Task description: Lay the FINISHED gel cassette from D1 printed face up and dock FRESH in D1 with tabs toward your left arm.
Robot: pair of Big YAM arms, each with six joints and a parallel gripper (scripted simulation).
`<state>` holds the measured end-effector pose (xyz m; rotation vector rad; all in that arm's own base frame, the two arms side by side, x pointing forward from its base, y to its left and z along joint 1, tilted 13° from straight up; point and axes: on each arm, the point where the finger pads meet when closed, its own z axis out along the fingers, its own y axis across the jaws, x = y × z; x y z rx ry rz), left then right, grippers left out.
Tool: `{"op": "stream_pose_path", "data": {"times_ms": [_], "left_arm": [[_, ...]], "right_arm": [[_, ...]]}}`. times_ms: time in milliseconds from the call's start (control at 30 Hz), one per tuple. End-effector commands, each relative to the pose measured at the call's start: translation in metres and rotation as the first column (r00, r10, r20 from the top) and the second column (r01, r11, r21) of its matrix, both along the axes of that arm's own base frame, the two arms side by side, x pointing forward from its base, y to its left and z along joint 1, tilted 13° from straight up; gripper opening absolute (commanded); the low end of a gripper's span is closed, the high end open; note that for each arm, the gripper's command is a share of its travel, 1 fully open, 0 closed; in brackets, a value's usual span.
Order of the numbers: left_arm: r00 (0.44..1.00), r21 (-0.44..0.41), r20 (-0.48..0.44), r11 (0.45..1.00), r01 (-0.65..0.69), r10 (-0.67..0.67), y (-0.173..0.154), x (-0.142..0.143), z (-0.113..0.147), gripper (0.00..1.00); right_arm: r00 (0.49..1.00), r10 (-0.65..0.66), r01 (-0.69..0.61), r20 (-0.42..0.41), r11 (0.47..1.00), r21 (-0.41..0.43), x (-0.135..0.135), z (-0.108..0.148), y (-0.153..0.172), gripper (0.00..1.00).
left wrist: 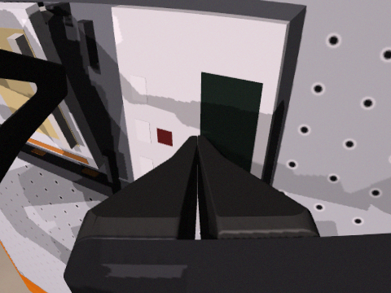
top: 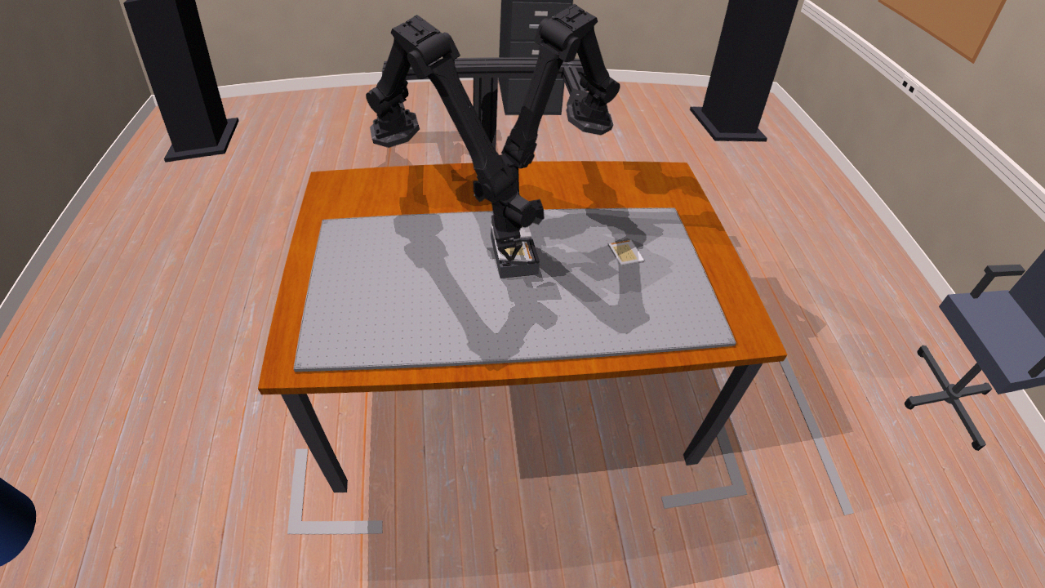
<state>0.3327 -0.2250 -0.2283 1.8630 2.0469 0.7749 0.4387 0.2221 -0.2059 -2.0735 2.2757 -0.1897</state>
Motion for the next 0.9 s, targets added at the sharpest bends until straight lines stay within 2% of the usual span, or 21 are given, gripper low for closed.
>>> {"op": "stream_pose_path", "data": {"times_ms": [0, 867], "left_arm": [[1.0, -0.008, 0.006, 1.0, -0.003, 0.003, 0.0015, 0.0048, -0.0071, 0.0], [1.0, -0.008, 0.006, 1.0, -0.003, 0.003, 0.007, -0.0033, -0.0134, 0.0]], "right_arm": [[1.0, 0.001, -0.001, 0.013, 1.0, 0.007, 0.0022, 0.0041, 0.0021, 0.0], [1.0, 0.001, -0.001, 0.013, 1.0, 0.007, 0.0022, 0.0041, 0.0021, 0.0]]}}
